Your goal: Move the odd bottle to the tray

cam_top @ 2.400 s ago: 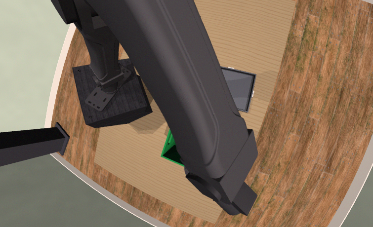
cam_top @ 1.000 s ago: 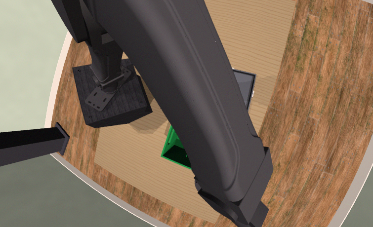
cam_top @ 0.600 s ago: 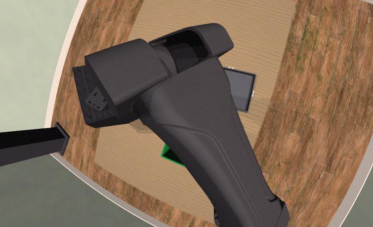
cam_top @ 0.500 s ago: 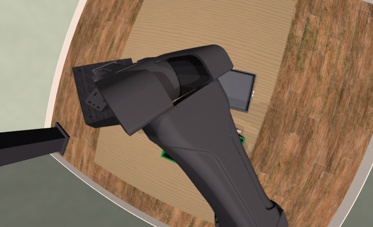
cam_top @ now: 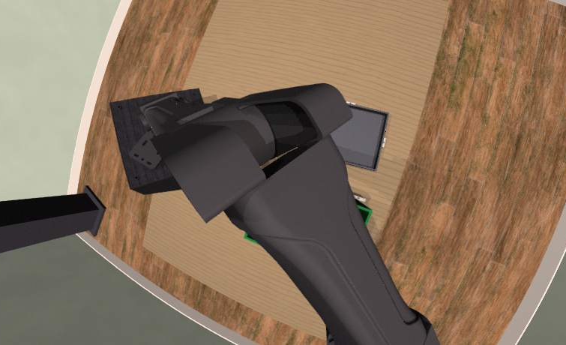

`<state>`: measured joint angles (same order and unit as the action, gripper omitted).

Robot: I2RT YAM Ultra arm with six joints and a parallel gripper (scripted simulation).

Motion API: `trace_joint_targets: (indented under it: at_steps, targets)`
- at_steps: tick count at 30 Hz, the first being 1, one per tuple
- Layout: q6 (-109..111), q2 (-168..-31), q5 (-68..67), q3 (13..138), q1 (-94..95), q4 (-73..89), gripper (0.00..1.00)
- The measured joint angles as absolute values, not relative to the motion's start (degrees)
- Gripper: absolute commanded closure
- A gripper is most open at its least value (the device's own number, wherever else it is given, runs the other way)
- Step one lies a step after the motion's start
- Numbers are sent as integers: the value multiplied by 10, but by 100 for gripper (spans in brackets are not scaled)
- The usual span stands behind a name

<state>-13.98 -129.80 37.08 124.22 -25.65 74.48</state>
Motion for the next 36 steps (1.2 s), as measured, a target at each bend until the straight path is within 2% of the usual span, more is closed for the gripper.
trace_joint_targets:
  at_steps: [3,4,36]
  targets:
    - [-139,-1298,371,1242,-256,746,100]
    - [-139,-1298,371,1242,-256,747,39]
    - [-139,-1298,371,1242,-256,747,39]
